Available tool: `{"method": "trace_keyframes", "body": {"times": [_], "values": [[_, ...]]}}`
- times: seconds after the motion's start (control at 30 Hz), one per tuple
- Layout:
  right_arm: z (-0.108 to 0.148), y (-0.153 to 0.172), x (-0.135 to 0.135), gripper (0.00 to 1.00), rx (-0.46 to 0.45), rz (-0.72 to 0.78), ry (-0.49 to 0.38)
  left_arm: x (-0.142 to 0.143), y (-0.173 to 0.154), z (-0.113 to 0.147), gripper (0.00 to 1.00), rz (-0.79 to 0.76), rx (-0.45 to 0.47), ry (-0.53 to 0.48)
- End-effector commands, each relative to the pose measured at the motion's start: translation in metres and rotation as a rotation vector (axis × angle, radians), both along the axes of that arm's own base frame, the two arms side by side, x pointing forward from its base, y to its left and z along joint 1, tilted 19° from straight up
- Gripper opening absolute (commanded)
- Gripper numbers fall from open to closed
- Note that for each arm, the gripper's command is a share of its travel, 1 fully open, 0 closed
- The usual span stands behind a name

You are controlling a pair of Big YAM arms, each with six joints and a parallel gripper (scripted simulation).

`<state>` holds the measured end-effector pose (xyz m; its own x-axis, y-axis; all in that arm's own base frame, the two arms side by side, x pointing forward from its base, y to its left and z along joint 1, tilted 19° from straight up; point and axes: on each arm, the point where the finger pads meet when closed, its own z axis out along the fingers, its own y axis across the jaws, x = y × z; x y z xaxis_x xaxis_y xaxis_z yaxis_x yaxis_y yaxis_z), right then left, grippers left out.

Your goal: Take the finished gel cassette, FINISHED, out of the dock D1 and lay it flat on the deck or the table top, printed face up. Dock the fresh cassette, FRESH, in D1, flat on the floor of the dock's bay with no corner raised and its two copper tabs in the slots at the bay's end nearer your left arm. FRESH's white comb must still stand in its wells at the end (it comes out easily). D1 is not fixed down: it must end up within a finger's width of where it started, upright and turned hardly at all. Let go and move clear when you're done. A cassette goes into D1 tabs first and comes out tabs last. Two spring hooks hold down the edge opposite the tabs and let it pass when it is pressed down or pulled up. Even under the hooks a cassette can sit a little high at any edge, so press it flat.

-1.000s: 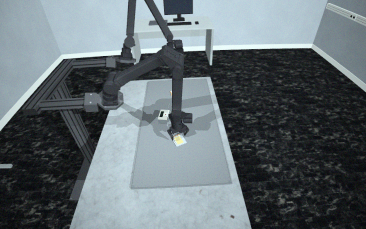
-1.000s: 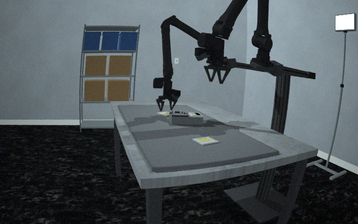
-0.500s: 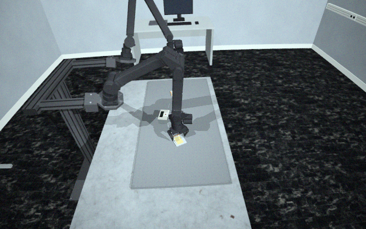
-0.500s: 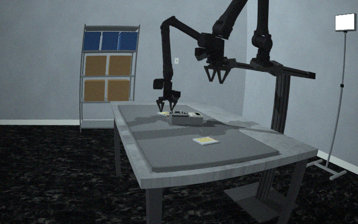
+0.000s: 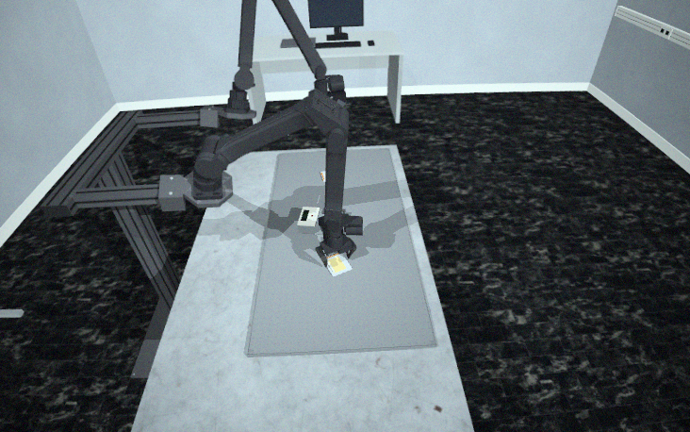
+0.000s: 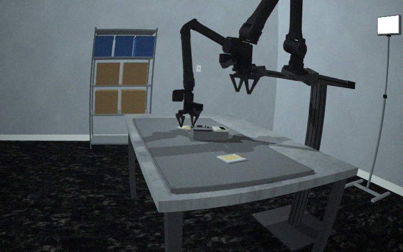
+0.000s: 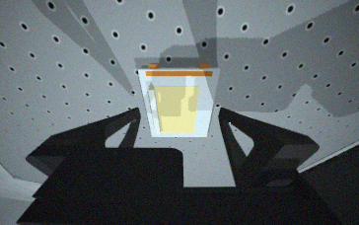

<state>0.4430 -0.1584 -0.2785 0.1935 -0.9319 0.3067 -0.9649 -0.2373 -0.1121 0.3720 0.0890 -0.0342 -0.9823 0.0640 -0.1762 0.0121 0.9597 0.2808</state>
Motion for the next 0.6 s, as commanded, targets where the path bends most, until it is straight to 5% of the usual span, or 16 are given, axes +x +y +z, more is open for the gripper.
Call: {"method": "trace_keyframes", "body": {"times": [0.0,0.57], "values": [[-0.0064,-0.0042,-0.0024,0.98,0.001,0.003,0.004,0.0006,-0.0053,0.0068,1.0,-0.006,0.002,-0.01],[-0.0102,-0.0053,-0.0018,0.98,0.001,0.005,0.004,0.0006,-0.0053,0.0068,1.0,-0.006,0.002,-0.01]]}}
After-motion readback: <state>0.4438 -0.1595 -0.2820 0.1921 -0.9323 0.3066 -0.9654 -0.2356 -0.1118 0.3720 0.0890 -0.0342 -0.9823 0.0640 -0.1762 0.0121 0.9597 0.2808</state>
